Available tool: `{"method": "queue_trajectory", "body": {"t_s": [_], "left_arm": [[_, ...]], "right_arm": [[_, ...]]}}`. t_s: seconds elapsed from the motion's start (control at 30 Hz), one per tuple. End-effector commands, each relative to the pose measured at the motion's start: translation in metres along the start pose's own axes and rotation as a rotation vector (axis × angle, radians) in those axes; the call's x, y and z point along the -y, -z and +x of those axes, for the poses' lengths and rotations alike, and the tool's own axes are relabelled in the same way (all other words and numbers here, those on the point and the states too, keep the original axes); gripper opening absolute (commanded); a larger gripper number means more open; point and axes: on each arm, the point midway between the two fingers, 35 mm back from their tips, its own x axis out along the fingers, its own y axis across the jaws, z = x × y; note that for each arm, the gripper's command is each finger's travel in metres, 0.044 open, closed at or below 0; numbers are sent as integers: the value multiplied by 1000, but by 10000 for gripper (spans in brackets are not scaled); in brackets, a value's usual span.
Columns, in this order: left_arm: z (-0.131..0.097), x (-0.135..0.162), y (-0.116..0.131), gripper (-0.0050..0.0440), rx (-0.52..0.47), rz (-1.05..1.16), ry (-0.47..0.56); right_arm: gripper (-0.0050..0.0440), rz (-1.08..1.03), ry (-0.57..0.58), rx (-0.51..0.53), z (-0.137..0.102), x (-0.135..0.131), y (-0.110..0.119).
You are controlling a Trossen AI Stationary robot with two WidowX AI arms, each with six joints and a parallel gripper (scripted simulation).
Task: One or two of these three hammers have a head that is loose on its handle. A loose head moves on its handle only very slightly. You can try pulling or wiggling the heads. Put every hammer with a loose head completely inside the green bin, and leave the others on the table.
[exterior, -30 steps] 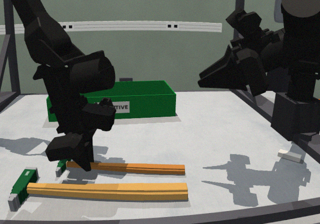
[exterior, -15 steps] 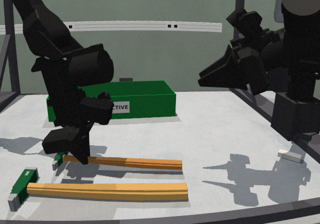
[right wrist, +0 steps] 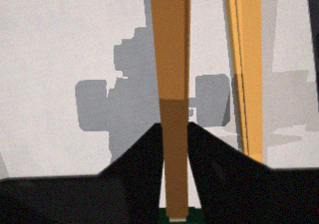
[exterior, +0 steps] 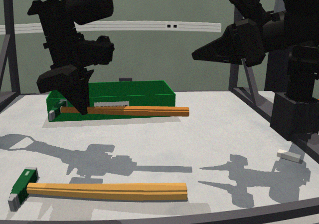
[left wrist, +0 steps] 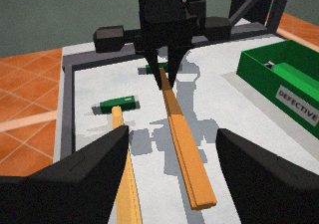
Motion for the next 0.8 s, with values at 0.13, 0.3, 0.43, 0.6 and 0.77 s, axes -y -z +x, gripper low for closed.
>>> {"method": "queue_trajectory", "body": {"t_s": [0.13,0.3,0.43,0.6,0.77], "left_arm": [[2,1,-23,233,12,47,-8],[38,40,-36,233,-65,21,20],[66,82,-54,233,-120,13,28],[82,116,-68,233,-144,7,25],[96,175,-90,233,-154,-8,11]], "right_arm": [[24,-16,0,21,-12,-29,7],[24,-51,-14,18,-13,-83,27],[24,-83,-26,16,-14,-132,47],[24,-106,-36,14,-15,-167,61],[24,-145,-49,6,-14,-226,81]]}}
